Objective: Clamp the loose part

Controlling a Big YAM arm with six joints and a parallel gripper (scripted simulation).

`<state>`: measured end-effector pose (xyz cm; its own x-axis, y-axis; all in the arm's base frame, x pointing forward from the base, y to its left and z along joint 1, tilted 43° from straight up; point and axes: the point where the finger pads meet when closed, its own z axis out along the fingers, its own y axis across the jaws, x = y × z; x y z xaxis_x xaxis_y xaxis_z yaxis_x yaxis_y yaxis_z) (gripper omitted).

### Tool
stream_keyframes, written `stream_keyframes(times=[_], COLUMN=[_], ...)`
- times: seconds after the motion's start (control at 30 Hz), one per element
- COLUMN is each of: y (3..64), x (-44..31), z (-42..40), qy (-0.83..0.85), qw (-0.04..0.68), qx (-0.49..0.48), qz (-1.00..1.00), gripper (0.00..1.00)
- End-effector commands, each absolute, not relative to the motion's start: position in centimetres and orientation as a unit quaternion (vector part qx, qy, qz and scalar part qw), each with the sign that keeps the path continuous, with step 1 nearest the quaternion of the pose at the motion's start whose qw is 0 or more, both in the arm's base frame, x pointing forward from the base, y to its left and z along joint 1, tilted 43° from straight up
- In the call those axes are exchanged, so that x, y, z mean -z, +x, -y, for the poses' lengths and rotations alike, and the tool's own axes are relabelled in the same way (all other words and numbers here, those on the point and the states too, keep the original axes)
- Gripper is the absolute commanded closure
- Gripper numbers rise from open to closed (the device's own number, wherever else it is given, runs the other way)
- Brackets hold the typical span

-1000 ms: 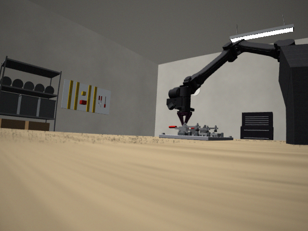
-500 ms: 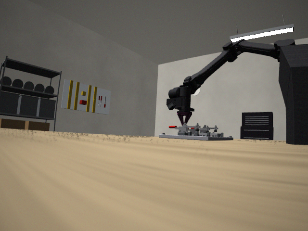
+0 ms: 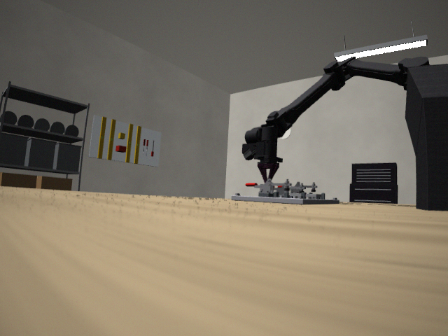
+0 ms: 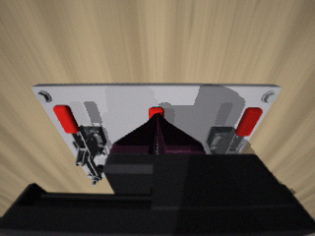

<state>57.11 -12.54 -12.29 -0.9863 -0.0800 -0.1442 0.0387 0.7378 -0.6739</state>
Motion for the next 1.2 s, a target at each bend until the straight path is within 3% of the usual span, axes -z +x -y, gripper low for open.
stream_keyframes(times=[0.0,1.17], y=[56.99,57.45], x=[13.49,13.46], z=[14.01,14.16], qy=[-0.004,-0.002], qw=[0.073,0.079], qx=[0.362,0.362], qz=[-0.929,-0.929], gripper=[1.0,1.0])
